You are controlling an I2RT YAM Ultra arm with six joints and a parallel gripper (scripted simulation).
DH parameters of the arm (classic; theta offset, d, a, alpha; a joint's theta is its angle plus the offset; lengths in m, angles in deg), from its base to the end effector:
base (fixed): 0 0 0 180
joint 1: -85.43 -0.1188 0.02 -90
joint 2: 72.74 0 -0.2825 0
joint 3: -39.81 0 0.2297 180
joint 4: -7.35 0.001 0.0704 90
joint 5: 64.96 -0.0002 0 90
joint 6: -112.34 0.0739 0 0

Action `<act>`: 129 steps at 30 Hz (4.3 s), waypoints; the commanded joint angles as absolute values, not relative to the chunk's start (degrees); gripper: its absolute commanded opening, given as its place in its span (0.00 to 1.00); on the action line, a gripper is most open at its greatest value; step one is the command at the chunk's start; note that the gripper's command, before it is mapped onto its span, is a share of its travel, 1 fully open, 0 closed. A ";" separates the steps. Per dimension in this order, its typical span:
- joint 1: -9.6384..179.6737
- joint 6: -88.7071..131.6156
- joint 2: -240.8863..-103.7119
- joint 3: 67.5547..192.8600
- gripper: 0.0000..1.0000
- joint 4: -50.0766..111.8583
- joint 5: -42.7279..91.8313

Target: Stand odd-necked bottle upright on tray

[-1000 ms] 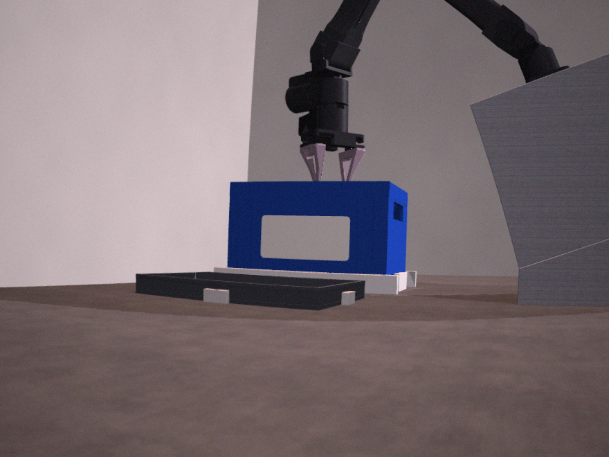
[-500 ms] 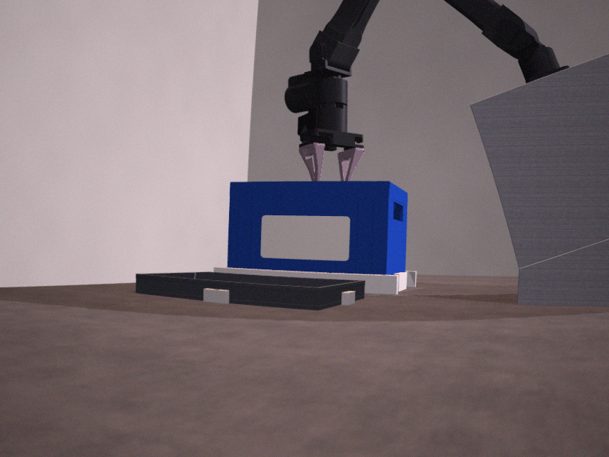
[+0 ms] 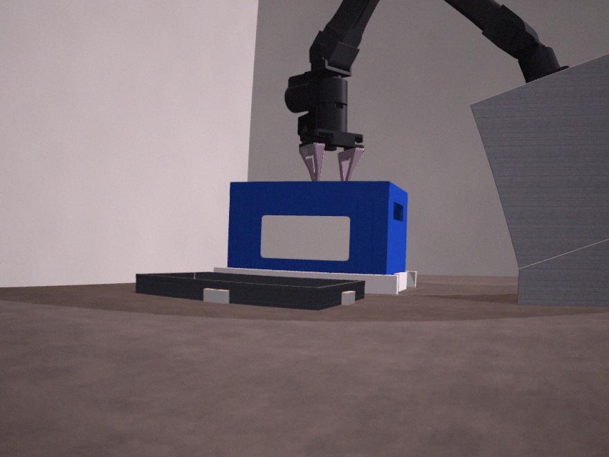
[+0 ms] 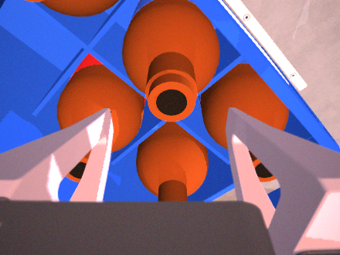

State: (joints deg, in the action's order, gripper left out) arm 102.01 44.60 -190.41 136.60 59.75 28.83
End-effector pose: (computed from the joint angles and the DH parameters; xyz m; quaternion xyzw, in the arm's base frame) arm 0.3918 -0.1105 0.1490 0.3242 0.9342 0.0399 0.1435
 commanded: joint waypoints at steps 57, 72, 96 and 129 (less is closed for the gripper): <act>102.15 44.55 -189.38 138.33 0.61 59.77 28.56; 101.93 44.69 -190.90 138.21 0.61 58.13 28.52; 101.57 45.04 -194.34 137.12 0.61 54.57 28.34; 101.25 45.07 -194.63 137.27 0.61 53.31 28.32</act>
